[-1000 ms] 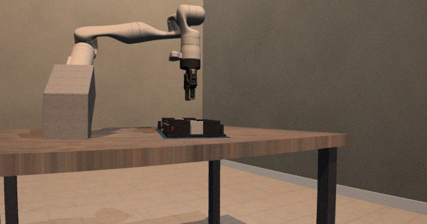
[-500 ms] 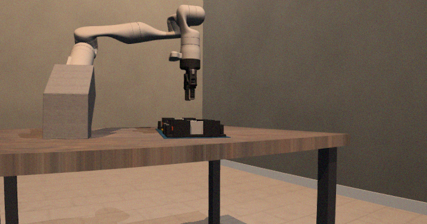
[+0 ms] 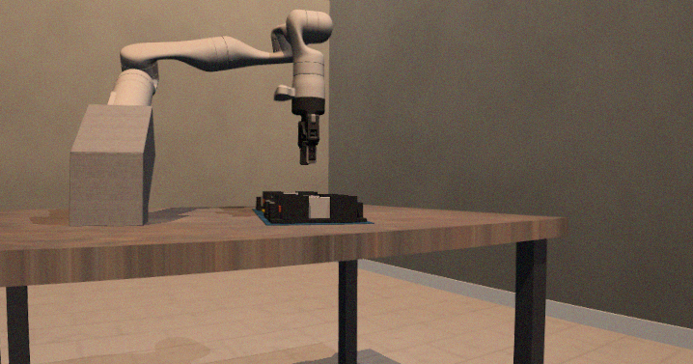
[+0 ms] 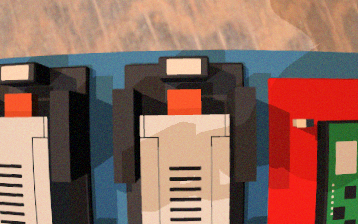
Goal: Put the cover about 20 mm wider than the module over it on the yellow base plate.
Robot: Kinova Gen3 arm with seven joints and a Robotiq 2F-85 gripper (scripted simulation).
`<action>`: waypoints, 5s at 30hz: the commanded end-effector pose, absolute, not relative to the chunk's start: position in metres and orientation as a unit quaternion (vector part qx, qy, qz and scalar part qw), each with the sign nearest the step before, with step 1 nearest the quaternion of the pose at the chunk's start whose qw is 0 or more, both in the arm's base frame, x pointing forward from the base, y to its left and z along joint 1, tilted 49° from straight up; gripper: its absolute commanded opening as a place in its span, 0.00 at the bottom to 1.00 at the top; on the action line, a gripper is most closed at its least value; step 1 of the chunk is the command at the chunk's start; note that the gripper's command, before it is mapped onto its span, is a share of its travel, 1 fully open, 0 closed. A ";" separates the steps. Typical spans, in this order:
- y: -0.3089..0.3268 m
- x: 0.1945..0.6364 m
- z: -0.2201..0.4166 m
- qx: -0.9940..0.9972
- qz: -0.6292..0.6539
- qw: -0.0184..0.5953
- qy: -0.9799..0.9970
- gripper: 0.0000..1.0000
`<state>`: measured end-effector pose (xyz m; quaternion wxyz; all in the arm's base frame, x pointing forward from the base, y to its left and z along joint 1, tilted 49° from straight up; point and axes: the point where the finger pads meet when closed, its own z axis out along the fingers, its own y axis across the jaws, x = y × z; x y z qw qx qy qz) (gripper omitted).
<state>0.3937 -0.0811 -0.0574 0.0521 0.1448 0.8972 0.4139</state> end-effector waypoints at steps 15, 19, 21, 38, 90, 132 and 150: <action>-0.072 0.397 -0.064 0.145 0.414 0.053 0.897 1.00; -0.066 0.399 -0.070 0.145 0.414 0.053 0.897 1.00; -0.065 0.399 -0.071 0.145 0.414 0.053 0.897 1.00; -0.050 0.403 -0.084 0.145 0.414 0.053 0.897 1.00; -0.028 0.410 -0.103 0.145 0.414 0.053 0.897 1.00; -0.014 0.414 -0.117 0.145 0.414 0.053 0.897 0.70; -0.014 0.414 -0.117 0.145 0.414 0.053 0.897 0.70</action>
